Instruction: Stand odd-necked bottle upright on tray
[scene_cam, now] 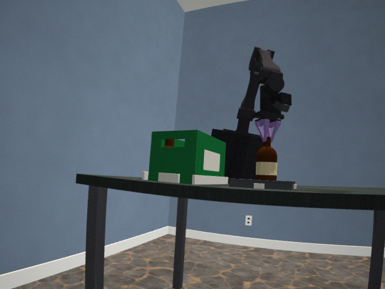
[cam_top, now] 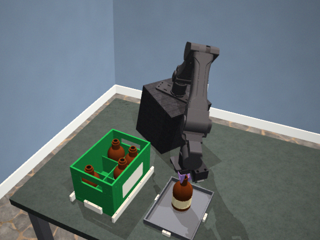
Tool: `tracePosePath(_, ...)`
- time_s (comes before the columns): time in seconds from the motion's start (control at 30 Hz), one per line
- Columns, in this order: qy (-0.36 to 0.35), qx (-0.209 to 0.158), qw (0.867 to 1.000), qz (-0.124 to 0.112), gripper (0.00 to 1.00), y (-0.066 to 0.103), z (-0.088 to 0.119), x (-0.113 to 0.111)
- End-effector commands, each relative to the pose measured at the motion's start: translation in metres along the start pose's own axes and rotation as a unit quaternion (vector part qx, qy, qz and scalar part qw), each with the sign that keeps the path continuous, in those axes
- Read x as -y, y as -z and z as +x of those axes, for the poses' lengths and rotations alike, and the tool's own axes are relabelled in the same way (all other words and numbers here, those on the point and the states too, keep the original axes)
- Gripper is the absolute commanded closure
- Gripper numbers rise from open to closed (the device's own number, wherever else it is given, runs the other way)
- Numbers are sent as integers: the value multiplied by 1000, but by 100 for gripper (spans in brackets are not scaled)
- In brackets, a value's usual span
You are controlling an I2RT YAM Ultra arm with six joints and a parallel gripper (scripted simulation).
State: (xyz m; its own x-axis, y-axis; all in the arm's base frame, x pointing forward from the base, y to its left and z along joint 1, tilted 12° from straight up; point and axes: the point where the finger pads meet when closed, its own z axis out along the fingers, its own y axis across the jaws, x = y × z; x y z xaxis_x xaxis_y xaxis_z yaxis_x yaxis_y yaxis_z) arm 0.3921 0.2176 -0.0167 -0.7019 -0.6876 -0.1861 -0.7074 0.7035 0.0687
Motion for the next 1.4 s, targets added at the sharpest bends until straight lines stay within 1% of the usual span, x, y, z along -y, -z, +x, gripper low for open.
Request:
tracePosePath(0.0, 0, 21, 1000, 8, 100, 14, -6, 0)
tracePosePath(0.3, 1, 29, 1000, 10, 100, 20, -14, 2)
tracePosePath(0.4, 1, 31, 999, 11, 100, 26, -17, 3)
tracePosePath(1.37, 1, 29, 1000, 11, 100, 29, -17, 3)
